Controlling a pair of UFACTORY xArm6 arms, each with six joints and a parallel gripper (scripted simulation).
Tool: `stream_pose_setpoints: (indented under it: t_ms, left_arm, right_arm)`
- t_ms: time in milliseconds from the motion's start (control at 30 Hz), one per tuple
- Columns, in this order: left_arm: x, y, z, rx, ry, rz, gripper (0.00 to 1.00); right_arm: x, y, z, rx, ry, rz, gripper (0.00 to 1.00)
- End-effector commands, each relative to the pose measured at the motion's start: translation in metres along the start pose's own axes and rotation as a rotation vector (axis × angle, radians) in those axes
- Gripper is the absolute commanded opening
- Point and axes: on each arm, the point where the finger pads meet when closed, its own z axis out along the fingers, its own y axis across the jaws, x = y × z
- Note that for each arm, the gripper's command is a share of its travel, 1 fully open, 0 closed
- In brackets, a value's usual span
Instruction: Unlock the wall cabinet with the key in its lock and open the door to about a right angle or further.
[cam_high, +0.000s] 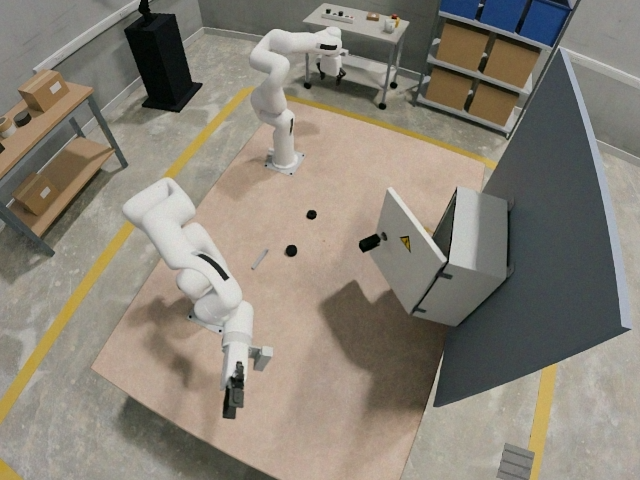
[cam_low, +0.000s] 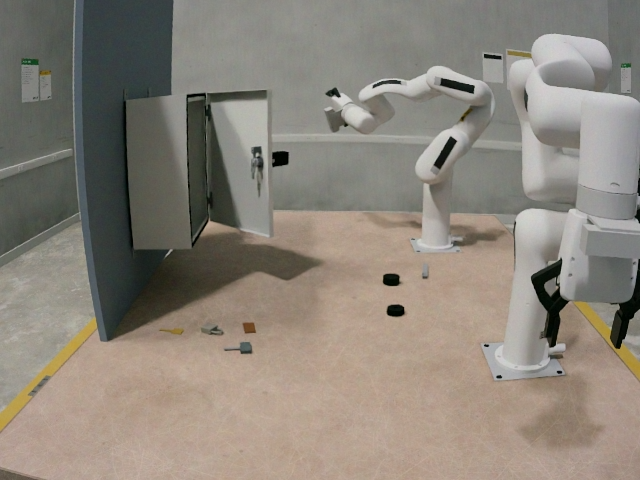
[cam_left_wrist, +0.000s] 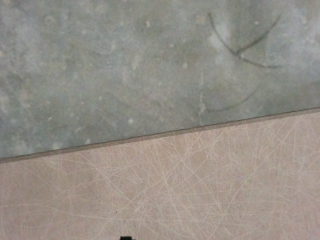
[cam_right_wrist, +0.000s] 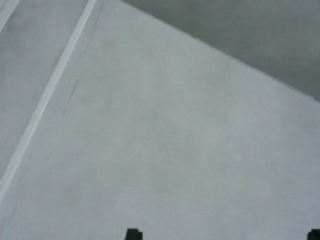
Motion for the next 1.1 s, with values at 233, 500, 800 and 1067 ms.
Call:
stream_pose_setpoints:
  t_ms: [233,500,800,1067]
  left_arm:
    - [0.001,0.0,-0.001,0.0,0.003,0.0,1.0]
    - [0.001,0.0,-0.001,0.0,0.003,0.0,1.0]
    - [0.001,0.0,-0.001,0.0,0.003,0.0,1.0]
    - [0.001,0.0,-0.001,0.0,0.003,0.0,1.0]
  right_arm:
    - [-0.05,-0.039,0.023,0.176,-0.176,0.073,0.91]
    - [-0.072,-0.058,0.028,0.255,-0.256,0.108,0.91]
    - [-0.107,-0.09,0.031,0.388,-0.388,0.172,0.91]
    - [-0.127,-0.109,0.03,0.464,-0.465,0.211,0.91]
